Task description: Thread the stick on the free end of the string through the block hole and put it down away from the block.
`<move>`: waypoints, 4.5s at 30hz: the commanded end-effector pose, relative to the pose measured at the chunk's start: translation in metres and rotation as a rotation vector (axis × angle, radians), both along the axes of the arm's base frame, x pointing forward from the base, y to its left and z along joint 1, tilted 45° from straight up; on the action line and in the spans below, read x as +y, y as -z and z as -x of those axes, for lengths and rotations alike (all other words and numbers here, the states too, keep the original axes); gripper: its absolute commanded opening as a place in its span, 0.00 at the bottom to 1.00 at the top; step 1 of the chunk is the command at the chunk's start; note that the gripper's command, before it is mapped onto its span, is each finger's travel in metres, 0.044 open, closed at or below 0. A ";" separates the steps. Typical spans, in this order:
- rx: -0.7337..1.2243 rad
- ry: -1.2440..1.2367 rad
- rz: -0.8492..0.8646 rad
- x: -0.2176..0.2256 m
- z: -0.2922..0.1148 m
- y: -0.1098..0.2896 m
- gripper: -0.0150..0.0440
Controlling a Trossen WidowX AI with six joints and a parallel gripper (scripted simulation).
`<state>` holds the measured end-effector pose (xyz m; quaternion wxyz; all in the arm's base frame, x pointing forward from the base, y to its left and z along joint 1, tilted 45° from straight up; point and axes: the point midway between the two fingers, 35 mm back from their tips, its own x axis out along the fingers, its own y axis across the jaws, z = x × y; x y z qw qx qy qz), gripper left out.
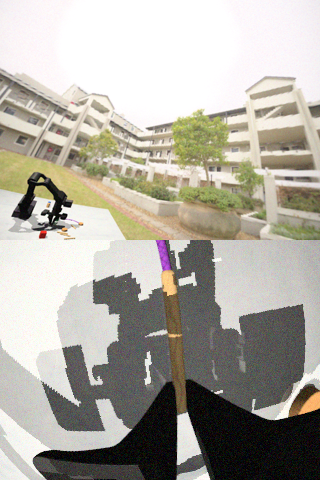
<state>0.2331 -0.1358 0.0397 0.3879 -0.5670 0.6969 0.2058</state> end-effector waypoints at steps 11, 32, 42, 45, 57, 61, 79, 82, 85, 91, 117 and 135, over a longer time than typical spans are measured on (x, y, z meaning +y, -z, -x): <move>0.002 0.005 0.007 -0.003 0.001 0.000 0.25; 0.002 0.005 0.007 -0.003 0.001 0.000 0.25; 0.002 0.005 0.007 -0.003 0.001 0.000 0.25; 0.002 0.005 0.007 -0.003 0.001 0.000 0.25; 0.002 0.005 0.007 -0.003 0.001 0.000 0.25; 0.002 0.005 0.007 -0.003 0.001 0.000 0.25; 0.002 0.005 0.007 -0.003 0.001 0.000 0.25; 0.002 0.005 0.007 -0.003 0.001 0.000 0.25; 0.002 0.005 0.007 -0.003 0.001 0.000 0.25; 0.002 0.005 0.007 -0.003 0.001 0.000 0.25; -0.014 -0.014 0.001 0.054 -0.012 -0.054 0.79; -0.017 -0.019 0.002 0.072 -0.015 -0.072 1.00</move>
